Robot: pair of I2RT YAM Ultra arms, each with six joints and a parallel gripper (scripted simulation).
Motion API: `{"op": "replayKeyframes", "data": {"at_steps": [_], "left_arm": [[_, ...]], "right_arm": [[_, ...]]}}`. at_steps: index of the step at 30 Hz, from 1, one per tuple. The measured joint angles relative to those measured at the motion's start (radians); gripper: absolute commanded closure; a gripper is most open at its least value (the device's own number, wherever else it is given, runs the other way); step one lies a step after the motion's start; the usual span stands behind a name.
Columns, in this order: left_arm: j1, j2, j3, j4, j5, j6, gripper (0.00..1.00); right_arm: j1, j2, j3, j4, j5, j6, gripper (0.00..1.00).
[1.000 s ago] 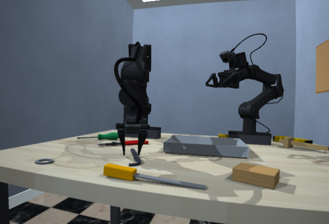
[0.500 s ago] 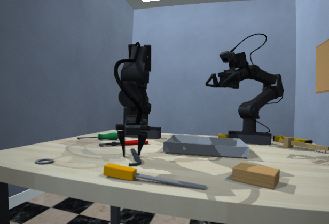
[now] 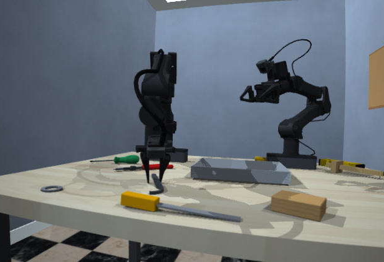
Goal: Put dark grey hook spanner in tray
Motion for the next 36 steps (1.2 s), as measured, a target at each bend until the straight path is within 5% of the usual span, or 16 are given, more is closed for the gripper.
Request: {"op": "replayKeyframes", "data": {"at_steps": [17,18,20,36], "left_arm": [[0.000,0.000,0.000,0.000,0.000,0.000,0.00],[0.000,0.000,0.000,0.000,0.000,0.000,0.00],[0.000,0.000,0.000,0.000,0.000,0.000,0.00],[0.000,0.000,0.000,-0.016,-0.004,0.000,0.00]], "right_arm": [[0.001,0.000,0.000,0.000,-0.002,-0.001,0.91],[0.001,0.000,0.000,0.000,-0.002,-0.001,1.00],[0.001,0.000,0.002,-0.003,-0.001,-0.001,0.93],[0.000,-0.048,0.095,-0.153,0.000,-0.001,0.93]]}}
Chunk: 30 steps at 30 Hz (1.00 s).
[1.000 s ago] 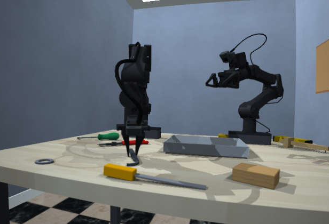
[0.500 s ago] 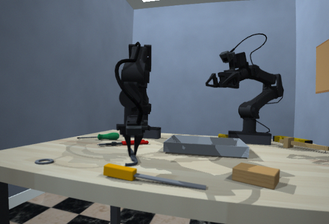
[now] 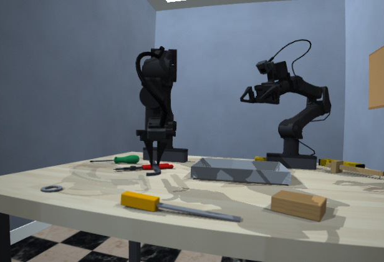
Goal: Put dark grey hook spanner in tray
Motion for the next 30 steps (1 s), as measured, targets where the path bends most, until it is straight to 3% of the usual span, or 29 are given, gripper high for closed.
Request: {"op": "replayKeyframes", "data": {"at_steps": [6,13,19,23,30], "left_arm": [[0.000,-0.002,0.035,-0.165,-0.005,-0.002,0.00],[0.000,-0.038,0.228,-0.423,-0.012,-0.006,0.00],[0.000,-0.065,0.455,-0.691,-0.019,-0.016,0.00],[0.003,-0.077,0.580,-0.842,-0.018,-0.018,0.00],[0.037,-0.082,0.662,-0.985,-0.018,-0.015,0.00]], "right_arm": [[0.003,-0.013,0.018,-0.050,0.001,-0.025,0.93],[0.119,-0.107,-0.058,-0.019,0.006,-0.114,0.93],[0.344,-0.195,-0.204,0.001,0.008,-0.231,0.93],[0.522,-0.206,-0.227,0.002,0.005,-0.298,0.93],[0.669,-0.206,-0.222,-0.005,-0.002,-0.365,0.93]]}}
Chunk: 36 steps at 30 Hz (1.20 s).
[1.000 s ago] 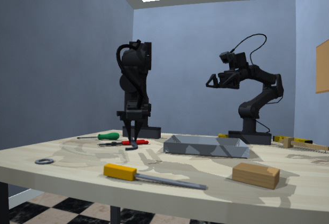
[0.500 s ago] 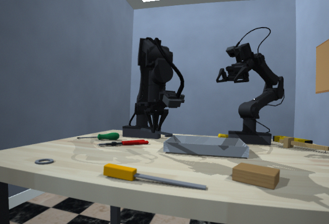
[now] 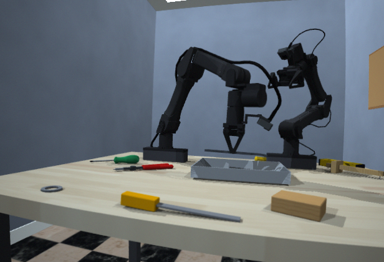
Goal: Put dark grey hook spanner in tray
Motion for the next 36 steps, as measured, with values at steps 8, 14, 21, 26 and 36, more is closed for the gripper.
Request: {"op": "replayKeyframes", "data": {"at_steps": [8,14,21,26,36], "left_arm": [[0.007,0.000,0.009,-0.031,0.000,0.007,0.00],[0.008,0.000,0.009,-0.036,0.000,0.007,0.00],[0.008,0.000,0.009,-0.037,0.000,0.007,0.00],[0.008,0.000,0.009,-0.037,0.000,0.007,0.00],[0.008,0.000,0.009,-0.037,0.000,0.007,0.00]], "right_arm": [[0.031,0.012,0.031,-0.004,0.002,-0.018,0.93],[0.032,0.013,0.031,-0.006,0.003,-0.020,0.93],[0.031,0.033,0.034,0.021,0.003,-0.020,0.93],[0.033,0.059,-0.031,0.095,0.003,-0.020,0.93],[0.033,0.100,-0.093,0.192,0.003,-0.020,0.93]]}}
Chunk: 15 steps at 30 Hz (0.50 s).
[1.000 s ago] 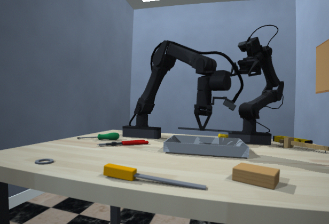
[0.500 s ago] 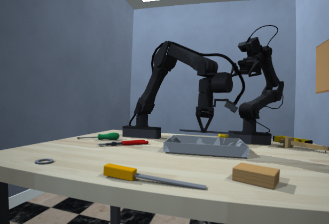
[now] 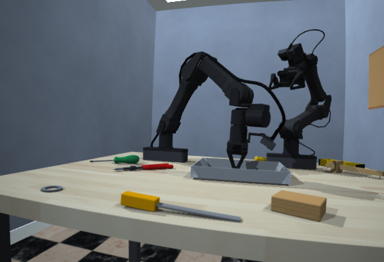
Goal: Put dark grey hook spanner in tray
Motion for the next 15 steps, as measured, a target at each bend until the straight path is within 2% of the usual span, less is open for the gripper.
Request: {"op": "replayKeyframes", "data": {"at_steps": [15], "left_arm": [[0.000,0.000,0.000,0.000,0.000,0.000,0.00]], "right_arm": [[0.000,0.000,-0.027,0.059,0.000,0.000,0.93]]}}
